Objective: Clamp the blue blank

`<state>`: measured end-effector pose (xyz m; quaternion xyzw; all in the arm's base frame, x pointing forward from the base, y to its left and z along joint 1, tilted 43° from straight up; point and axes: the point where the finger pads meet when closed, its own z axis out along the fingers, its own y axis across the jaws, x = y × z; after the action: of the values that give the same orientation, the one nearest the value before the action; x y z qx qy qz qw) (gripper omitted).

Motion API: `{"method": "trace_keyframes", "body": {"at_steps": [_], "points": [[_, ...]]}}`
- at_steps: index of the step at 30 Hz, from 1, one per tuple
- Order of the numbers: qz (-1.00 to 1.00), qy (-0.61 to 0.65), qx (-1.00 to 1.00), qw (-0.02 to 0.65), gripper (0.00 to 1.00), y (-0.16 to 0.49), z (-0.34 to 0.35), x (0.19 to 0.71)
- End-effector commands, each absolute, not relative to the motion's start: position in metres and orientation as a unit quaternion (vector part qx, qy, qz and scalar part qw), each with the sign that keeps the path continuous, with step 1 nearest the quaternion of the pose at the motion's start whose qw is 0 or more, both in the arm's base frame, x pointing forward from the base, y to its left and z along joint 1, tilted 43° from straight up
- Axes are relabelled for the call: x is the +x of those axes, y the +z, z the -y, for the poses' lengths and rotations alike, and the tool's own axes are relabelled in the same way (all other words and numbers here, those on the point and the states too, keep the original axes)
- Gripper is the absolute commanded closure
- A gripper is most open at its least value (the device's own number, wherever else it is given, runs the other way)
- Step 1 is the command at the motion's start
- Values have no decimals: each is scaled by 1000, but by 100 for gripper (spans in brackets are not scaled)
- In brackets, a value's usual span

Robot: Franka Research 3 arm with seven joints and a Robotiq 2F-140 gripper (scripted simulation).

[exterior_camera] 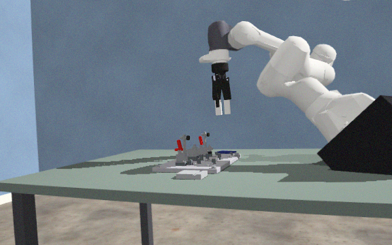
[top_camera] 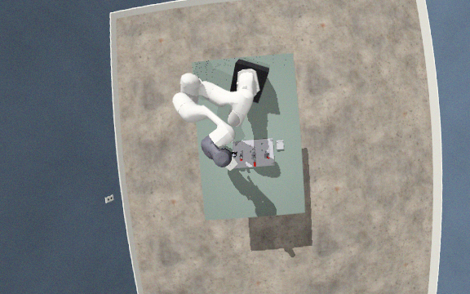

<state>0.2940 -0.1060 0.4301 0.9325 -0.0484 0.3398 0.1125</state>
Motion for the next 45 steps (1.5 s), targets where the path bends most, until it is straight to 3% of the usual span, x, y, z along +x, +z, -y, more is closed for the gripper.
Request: {"method": "trace_keyframes", "body": {"at_steps": [1, 17, 45], "points": [[-12, 343, 931, 121, 42, 438, 109, 298], [-12, 343, 931, 121, 42, 450, 148, 298], [-4, 344, 931, 118, 42, 451, 150, 298]]}}
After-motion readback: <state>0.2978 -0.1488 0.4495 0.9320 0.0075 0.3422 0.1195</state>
